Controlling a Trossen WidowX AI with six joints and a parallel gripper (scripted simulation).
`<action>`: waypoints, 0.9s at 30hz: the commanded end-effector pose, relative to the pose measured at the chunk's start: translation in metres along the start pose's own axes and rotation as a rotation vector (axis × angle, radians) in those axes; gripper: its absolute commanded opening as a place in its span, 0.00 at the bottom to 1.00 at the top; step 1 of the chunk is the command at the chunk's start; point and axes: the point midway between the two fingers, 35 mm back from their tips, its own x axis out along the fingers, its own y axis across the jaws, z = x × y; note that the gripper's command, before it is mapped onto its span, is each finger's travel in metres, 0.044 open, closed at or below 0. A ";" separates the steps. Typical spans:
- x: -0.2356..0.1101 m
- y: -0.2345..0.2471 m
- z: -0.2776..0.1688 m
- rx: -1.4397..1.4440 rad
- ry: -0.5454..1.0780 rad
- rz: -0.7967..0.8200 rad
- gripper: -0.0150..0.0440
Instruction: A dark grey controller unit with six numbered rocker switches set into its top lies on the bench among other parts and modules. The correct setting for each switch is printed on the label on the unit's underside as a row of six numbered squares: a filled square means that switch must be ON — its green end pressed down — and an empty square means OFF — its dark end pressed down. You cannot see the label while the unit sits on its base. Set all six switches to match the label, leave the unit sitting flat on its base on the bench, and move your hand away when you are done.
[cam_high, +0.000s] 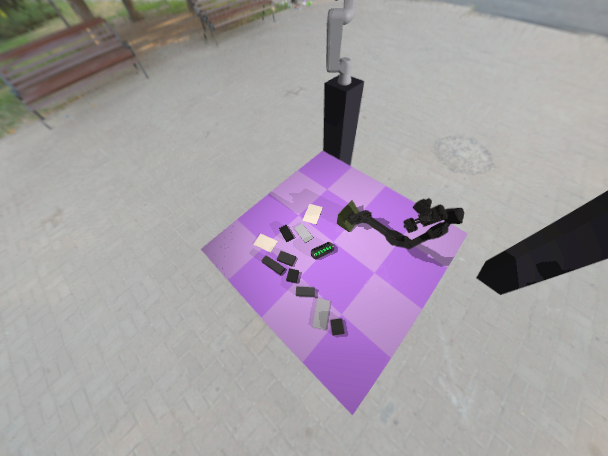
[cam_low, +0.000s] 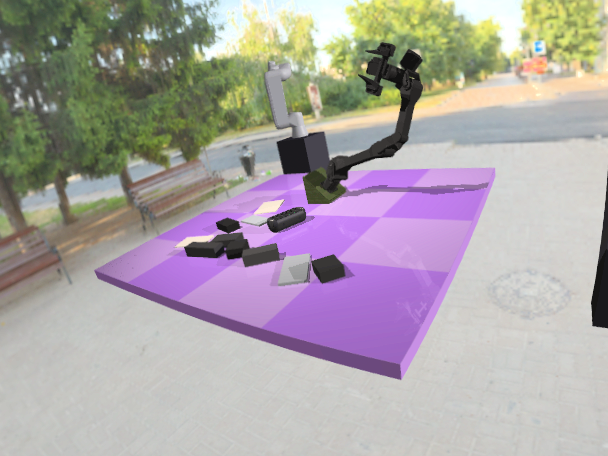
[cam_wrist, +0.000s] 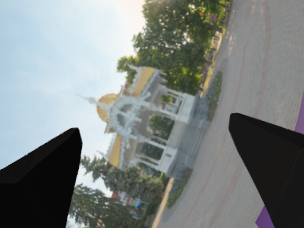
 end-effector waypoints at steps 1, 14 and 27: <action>0.000 0.000 0.000 0.000 0.000 0.000 0.89; 0.027 -0.003 0.073 -0.017 0.063 -0.082 0.31; 0.109 -0.087 0.202 -0.129 0.061 -0.356 0.25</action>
